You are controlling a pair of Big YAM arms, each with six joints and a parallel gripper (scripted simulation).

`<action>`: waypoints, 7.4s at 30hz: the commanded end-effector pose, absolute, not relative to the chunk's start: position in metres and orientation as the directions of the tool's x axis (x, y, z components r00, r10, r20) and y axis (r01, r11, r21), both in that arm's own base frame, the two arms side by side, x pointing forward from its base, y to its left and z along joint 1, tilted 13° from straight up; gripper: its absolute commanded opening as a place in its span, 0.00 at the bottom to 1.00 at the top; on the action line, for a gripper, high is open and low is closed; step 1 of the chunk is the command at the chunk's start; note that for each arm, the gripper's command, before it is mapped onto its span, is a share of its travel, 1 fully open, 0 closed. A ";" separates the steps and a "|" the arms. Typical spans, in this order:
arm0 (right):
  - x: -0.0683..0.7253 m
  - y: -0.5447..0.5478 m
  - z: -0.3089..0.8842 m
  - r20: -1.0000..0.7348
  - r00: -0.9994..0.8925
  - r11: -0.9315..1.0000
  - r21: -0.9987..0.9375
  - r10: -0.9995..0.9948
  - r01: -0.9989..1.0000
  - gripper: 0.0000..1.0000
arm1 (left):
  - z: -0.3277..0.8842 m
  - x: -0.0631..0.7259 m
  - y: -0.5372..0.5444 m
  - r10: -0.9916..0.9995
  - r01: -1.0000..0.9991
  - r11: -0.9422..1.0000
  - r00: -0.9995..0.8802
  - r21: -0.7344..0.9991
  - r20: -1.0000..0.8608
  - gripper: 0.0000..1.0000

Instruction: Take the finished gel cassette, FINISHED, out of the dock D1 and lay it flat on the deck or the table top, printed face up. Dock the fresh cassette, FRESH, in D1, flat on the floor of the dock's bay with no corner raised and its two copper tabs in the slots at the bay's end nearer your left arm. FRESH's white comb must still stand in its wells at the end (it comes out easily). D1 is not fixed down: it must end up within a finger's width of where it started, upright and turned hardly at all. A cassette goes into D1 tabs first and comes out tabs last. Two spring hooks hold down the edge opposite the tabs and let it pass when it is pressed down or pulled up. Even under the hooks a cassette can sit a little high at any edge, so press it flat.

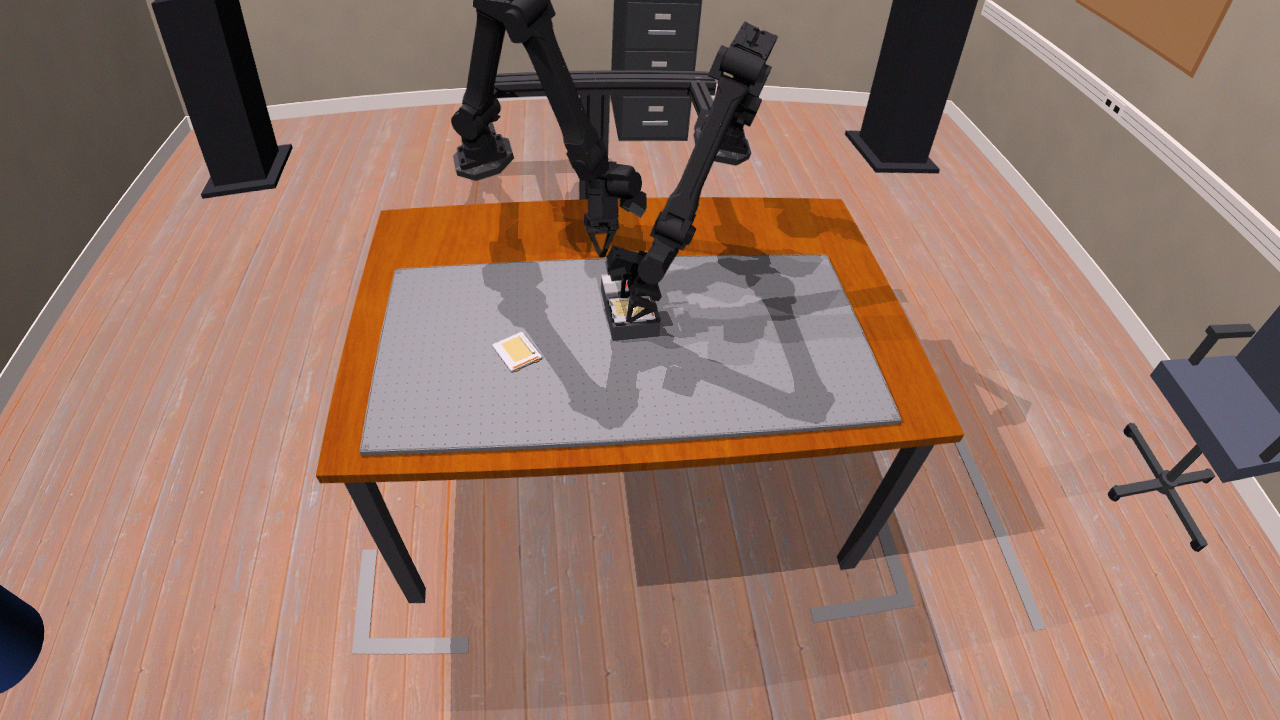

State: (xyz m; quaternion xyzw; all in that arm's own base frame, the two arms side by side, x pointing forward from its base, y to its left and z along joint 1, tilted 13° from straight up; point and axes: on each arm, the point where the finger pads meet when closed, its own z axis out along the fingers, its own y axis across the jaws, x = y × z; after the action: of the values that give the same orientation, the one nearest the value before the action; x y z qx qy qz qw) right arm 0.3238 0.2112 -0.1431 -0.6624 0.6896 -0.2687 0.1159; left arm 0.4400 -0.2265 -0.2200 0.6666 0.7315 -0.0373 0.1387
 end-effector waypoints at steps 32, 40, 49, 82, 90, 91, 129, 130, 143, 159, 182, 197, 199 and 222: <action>0.330 0.223 -0.143 0.167 -0.113 0.004 -0.546 -0.979 -0.838 0.00 | -0.217 0.443 -0.229 0.964 0.985 0.107 -0.069 0.137 -0.257 0.00; 0.330 0.223 -0.143 0.167 -0.113 0.004 -0.546 -0.979 -0.838 0.00 | -0.217 0.443 -0.229 0.964 0.985 0.107 -0.069 0.137 -0.257 0.00; 0.332 0.233 -0.153 0.151 -0.122 0.019 -0.552 -0.981 -0.834 0.00 | -0.217 0.443 -0.229 0.964 0.985 0.107 -0.069 0.137 -0.257 0.00; 0.337 0.236 -0.182 0.140 -0.121 0.022 -0.559 -0.983 -0.829 0.00 | -0.217 0.443 -0.229 0.964 0.985 0.107 -0.069 0.137 -0.257 0.00; 0.339 0.235 -0.193 0.140 -0.121 0.022 -0.559 -0.983 -0.829 0.00 | -0.217 0.443 -0.229 0.964 0.985 0.107 -0.069 0.137 -0.257 0.00; 0.339 0.235 -0.194 0.140 -0.121 0.022 -0.559 -0.983 -0.829 0.00 | -0.217 0.443 -0.229 0.964 0.985 0.107 -0.069 0.137 -0.257 0.00; 0.343 0.232 -0.219 0.140 -0.121 0.022 -0.559 -0.983 -0.829 0.00 | -0.217 0.443 -0.229 0.964 0.985 0.107 -0.069 0.137 -0.257 0.00; 0.343 0.232 -0.219 0.140 -0.121 0.022 -0.559 -0.983 -0.829 0.00 | -0.217 0.443 -0.229 0.964 0.985 0.107 -0.069 0.137 -0.257 0.00; 0.343 0.232 -0.219 0.140 -0.121 0.022 -0.559 -0.983 -0.829 0.00 | -0.217 0.443 -0.229 0.964 0.985 0.107 -0.069 0.137 -0.257 0.00; 0.343 0.232 -0.219 0.140 -0.121 0.022 -0.559 -0.983 -0.829 0.00 | -0.217 0.443 -0.229 0.964 0.985 0.107 -0.069 0.137 -0.257 0.00; 0.344 0.231 -0.225 0.140 -0.121 0.022 -0.559 -0.983 -0.829 0.00 | -0.217 0.443 -0.229 0.964 0.985 0.107 -0.069 0.137 -0.257 0.00; 0.345 0.230 -0.231 0.140 -0.121 0.022 -0.559 -0.983 -0.829 0.00 | -0.217 0.443 -0.229 0.964 0.985 0.107 -0.069 0.137 -0.257 0.00; 0.345 0.230 -0.231 0.140 -0.121 0.022 -0.559 -0.983 -0.829 0.00 | -0.217 0.443 -0.229 0.964 0.985 0.107 -0.069 0.137 -0.257 0.00; 0.341 0.225 -0.238 0.140 -0.121 0.022 -0.559 -0.983 -0.829 0.00 | -0.217 0.443 -0.229 0.964 0.985 0.107 -0.069 0.137 -0.257 0.00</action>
State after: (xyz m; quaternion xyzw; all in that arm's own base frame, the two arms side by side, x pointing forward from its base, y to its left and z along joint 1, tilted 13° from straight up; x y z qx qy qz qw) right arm 0.3344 0.2249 -0.2281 -0.6494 0.6987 -0.2668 0.1378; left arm 0.4400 -0.2265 -0.2200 0.6666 0.7315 -0.0373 0.1386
